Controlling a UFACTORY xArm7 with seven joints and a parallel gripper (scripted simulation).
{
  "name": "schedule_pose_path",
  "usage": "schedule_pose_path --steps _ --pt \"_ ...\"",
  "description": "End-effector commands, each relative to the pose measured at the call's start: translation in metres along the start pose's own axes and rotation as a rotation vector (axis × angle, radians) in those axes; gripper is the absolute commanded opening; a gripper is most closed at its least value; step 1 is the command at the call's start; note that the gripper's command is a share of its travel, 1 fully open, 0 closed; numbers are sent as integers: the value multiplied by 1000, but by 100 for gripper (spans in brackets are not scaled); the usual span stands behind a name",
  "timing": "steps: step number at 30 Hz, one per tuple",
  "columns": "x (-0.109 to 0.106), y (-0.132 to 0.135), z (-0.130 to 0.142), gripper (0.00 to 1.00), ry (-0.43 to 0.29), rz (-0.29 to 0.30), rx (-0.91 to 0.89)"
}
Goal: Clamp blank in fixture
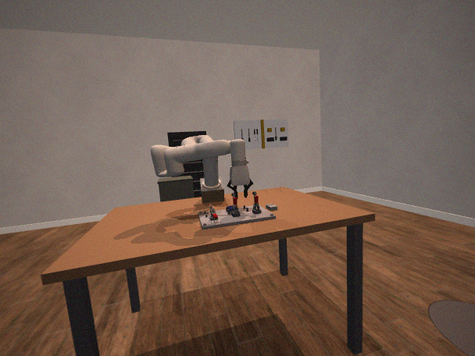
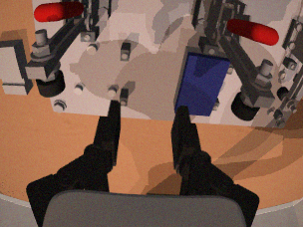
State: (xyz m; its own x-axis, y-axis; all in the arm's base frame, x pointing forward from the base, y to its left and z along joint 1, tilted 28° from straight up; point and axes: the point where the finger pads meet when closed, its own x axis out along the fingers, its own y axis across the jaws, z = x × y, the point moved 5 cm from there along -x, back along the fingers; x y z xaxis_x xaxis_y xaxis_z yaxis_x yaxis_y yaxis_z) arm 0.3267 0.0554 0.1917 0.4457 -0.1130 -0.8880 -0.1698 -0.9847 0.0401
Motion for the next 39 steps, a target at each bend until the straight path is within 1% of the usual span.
schedule_pose_path --steps 1,3,8,10,12,20,23,31,39 --pt "-42 0 0 47 5 -1 -1" --pt "-42 0 0 47 5 -1 -1" --pt "-89 0 0 47 5 -1 -1" --pt "-102 0 0 47 5 -1 -1" --pt "-109 0 0 47 5 -1 -1" --pt "-112 2 0 47 5 -1 -1" --pt "-112 11 0 47 5 -1 -1" --pt "-112 48 0 47 5 -1 -1" --pt "-112 52 0 47 5 -1 -1"
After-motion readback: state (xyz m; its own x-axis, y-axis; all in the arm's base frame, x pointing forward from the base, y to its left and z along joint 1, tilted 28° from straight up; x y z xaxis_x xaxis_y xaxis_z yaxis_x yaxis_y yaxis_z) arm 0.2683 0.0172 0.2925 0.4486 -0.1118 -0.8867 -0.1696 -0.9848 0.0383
